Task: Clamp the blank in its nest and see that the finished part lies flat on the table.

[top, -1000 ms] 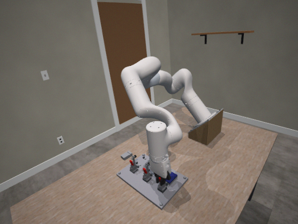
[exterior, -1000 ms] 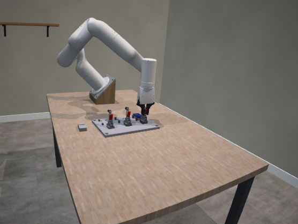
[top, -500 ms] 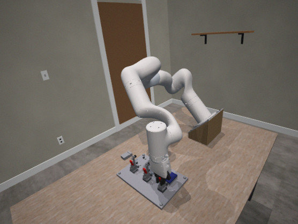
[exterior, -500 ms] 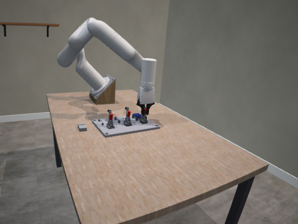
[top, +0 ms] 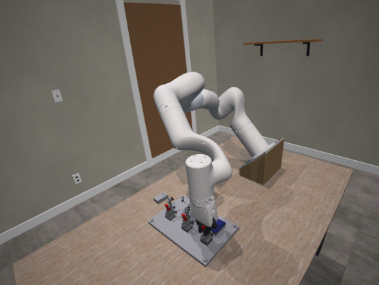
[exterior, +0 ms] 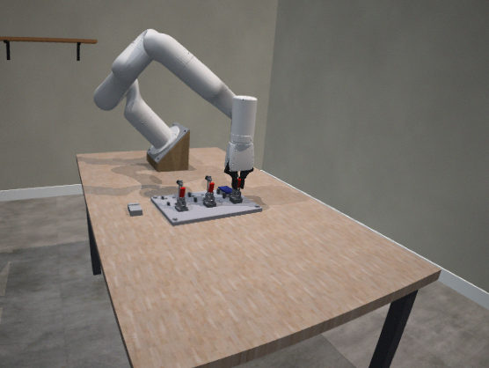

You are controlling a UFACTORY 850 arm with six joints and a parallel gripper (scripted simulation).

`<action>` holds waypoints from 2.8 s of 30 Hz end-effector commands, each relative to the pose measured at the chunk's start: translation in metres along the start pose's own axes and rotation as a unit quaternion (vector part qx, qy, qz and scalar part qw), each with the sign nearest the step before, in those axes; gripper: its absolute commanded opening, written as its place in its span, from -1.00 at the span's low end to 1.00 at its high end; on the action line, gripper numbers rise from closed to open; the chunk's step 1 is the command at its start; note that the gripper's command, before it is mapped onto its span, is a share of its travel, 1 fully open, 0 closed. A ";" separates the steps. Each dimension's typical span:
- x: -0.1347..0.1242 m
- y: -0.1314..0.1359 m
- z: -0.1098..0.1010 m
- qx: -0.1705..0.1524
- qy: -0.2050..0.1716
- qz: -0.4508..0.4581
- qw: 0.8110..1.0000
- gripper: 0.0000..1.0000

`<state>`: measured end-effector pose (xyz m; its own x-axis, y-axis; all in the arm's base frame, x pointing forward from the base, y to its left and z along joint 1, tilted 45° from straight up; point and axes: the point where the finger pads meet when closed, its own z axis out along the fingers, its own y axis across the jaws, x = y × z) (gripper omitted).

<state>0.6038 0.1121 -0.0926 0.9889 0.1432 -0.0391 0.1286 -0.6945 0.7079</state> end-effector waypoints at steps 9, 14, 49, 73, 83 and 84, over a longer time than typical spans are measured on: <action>0.003 0.000 -0.001 0.001 0.001 0.000 1.000 -1.00; 0.005 0.000 -0.001 0.001 0.001 0.000 1.000 -1.00; 0.025 0.000 0.003 0.001 0.001 0.000 1.000 -1.00; 0.039 0.000 0.012 0.001 0.001 0.000 1.000 -1.00; 0.044 0.000 0.018 0.001 0.001 0.000 1.000 -1.00; 0.044 0.000 0.018 0.001 0.001 0.000 1.000 -1.00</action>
<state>0.6461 0.1065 -0.1058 0.9889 0.1435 -0.0383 0.1282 -0.6948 0.7077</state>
